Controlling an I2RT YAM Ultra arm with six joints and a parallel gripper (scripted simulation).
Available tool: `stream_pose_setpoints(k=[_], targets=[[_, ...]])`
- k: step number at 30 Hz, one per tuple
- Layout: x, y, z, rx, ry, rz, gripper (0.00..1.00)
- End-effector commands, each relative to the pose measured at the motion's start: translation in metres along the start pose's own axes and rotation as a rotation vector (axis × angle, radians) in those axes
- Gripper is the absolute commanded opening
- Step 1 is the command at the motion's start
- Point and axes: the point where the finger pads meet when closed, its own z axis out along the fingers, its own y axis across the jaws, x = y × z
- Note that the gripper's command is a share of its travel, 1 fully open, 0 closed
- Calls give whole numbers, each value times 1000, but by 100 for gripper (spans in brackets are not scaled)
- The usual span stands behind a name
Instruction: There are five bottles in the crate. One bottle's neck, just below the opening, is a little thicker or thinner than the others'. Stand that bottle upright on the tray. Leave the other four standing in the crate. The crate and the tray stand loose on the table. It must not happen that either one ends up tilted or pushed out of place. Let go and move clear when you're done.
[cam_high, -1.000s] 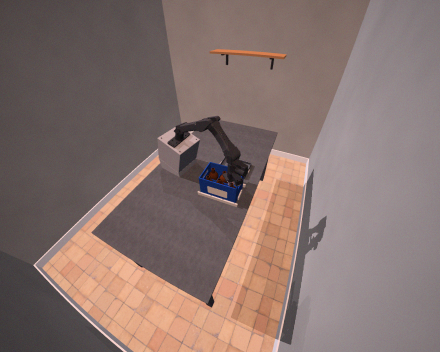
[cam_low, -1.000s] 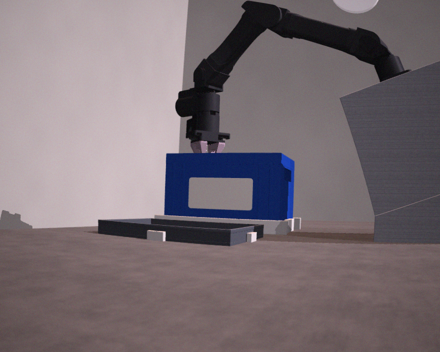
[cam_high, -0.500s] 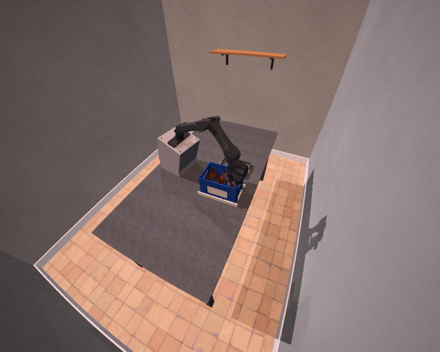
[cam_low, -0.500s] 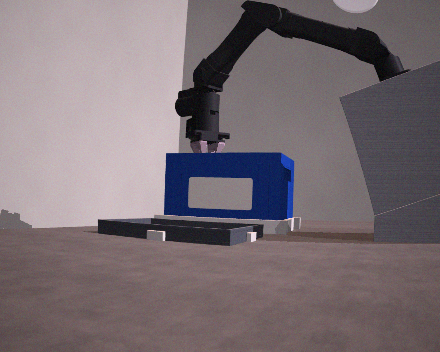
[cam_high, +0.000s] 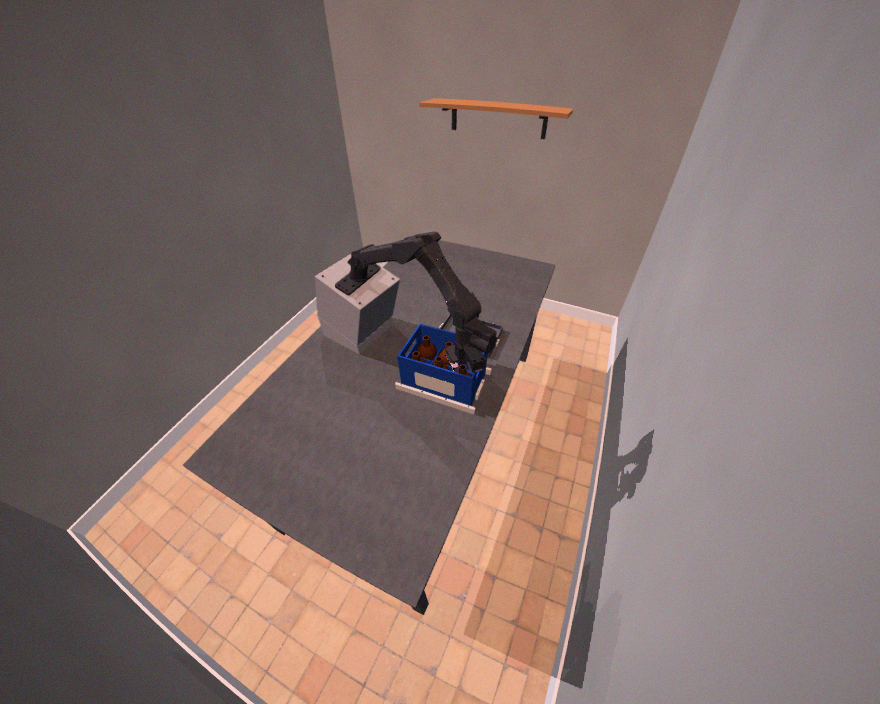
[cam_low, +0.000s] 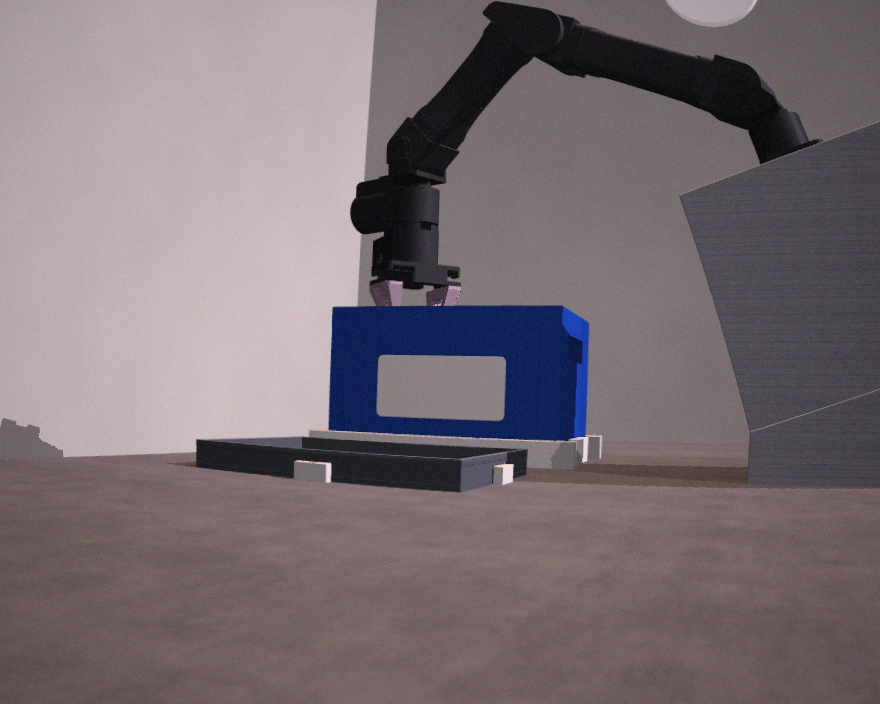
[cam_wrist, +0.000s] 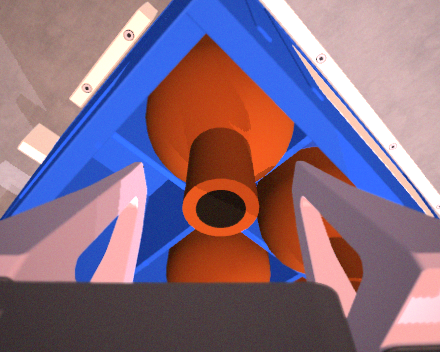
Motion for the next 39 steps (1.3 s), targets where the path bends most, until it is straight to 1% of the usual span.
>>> stream_pose_setpoints(k=[1,31,34,39], targets=[[-13,9,-12,-19,-47,-6,61],[-13,9,-13,-20,-47,-6,61],[-14,10,-22,-22,-52,-6,61],[-12,8,-27,-17,-43,-5,61]])
